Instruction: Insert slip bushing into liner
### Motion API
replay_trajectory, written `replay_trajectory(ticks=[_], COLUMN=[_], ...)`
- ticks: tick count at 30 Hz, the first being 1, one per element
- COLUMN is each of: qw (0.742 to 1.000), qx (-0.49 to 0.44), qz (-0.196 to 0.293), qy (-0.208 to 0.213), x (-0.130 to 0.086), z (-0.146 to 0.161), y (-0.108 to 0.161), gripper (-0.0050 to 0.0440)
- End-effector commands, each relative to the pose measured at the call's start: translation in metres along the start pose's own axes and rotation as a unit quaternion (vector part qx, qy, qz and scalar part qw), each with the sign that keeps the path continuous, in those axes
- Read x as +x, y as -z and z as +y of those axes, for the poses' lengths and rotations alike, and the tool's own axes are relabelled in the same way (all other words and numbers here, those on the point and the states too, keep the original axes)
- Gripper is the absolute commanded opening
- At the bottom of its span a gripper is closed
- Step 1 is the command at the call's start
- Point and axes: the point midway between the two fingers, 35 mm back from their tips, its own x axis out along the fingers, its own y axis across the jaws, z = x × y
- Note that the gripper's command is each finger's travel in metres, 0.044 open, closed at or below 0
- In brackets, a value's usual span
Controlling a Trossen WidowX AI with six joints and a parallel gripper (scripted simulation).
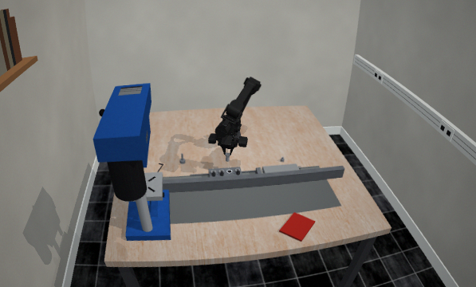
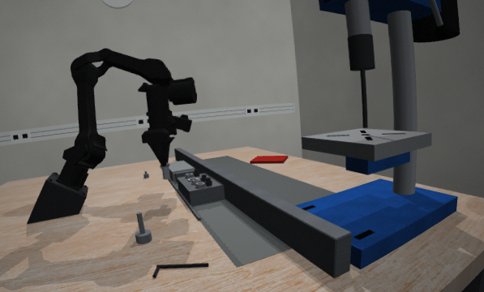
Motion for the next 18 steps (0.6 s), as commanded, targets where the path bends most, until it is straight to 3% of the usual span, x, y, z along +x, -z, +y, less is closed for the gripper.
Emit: replay_trajectory(ticks=[1, 11, 18], qw=[0.999, 0.982, 0.952], qx=[0.053, 0.190, 0.307], qz=[-0.008, -0.009, -0.008], qy=[0.002, 0.001, 0.000], x=[-0.0048, -0.0050, -0.0049], z=[0.0008, 0.0007, 0.0007], y=[-0.0050, -0.0053, -0.0056], gripper=[-0.0050, -0.0050, -0.0050])
